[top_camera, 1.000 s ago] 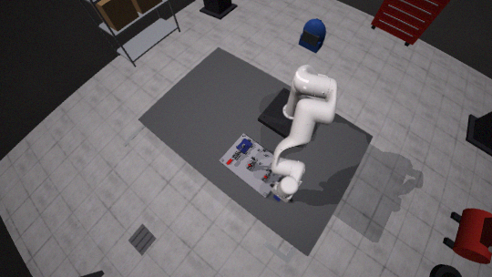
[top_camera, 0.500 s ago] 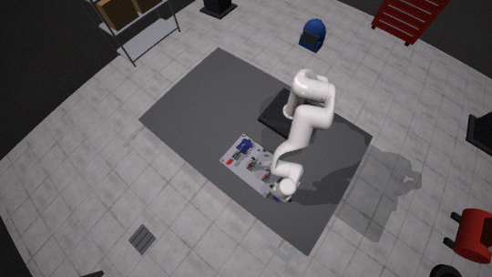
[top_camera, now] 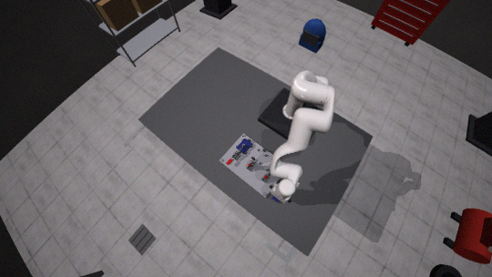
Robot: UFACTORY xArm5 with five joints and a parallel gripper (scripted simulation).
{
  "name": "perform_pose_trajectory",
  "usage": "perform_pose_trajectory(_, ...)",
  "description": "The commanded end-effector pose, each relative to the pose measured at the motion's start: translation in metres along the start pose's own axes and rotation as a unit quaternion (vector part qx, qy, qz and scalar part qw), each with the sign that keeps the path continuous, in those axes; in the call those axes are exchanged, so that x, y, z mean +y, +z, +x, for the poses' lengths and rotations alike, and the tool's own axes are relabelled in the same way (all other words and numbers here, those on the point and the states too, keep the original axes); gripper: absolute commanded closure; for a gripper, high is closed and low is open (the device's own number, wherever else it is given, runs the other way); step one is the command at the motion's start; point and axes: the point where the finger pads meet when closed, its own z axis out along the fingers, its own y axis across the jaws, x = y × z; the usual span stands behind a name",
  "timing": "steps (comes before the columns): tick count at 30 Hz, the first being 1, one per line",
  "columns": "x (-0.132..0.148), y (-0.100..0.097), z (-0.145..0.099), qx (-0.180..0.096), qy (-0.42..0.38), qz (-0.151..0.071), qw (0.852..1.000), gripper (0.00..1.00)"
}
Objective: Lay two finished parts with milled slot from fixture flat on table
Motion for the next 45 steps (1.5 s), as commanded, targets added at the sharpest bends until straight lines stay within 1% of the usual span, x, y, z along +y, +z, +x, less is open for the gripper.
perform_pose_trajectory(1, 0.0008, -0.0009, -0.0016, -0.002, 0.000, -0.001, 1.000, 1.00)
perform_pose_trajectory(33, 0.0008, -0.0004, -0.0016, -0.002, 0.000, -0.001, 1.000, 1.00)
perform_pose_trajectory(45, 0.0008, 0.0032, -0.0017, -0.002, 0.000, -0.001, 1.000, 1.00)
